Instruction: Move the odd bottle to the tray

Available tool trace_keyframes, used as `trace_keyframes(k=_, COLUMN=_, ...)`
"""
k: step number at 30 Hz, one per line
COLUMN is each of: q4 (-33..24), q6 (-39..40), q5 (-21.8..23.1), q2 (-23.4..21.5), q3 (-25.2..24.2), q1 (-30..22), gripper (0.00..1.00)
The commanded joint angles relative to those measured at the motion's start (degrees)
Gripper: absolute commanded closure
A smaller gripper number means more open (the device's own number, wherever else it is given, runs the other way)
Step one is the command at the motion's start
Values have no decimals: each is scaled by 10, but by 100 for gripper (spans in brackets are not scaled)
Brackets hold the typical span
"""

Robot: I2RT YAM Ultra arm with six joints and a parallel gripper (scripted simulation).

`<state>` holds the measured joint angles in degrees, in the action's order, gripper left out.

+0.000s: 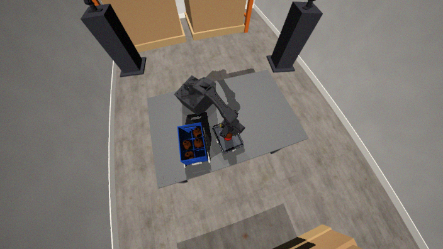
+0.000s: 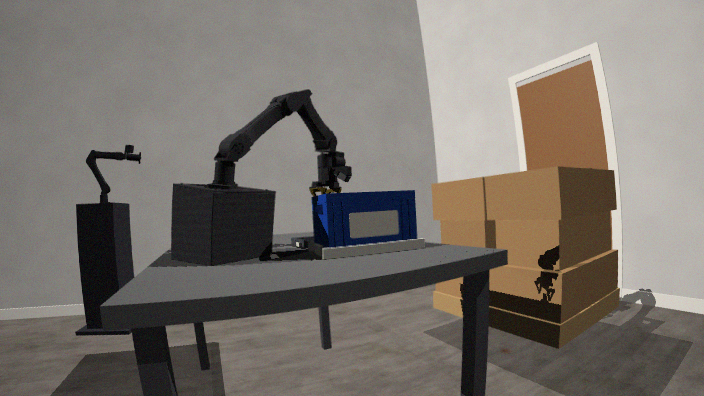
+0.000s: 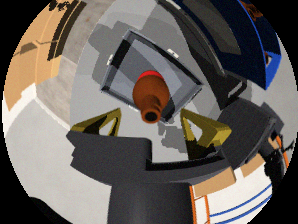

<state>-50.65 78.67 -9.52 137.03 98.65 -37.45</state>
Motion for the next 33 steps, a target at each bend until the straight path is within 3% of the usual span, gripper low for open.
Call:
trace_keyframes(k=1, q4=5, q6=-3, q5=-4, q2=-10, q3=0, q1=2, gripper=0)
trace_keyframes(k=33, q4=-18, q6=2, q5=-4, q2=-25, q3=18, q1=-6, gripper=0)
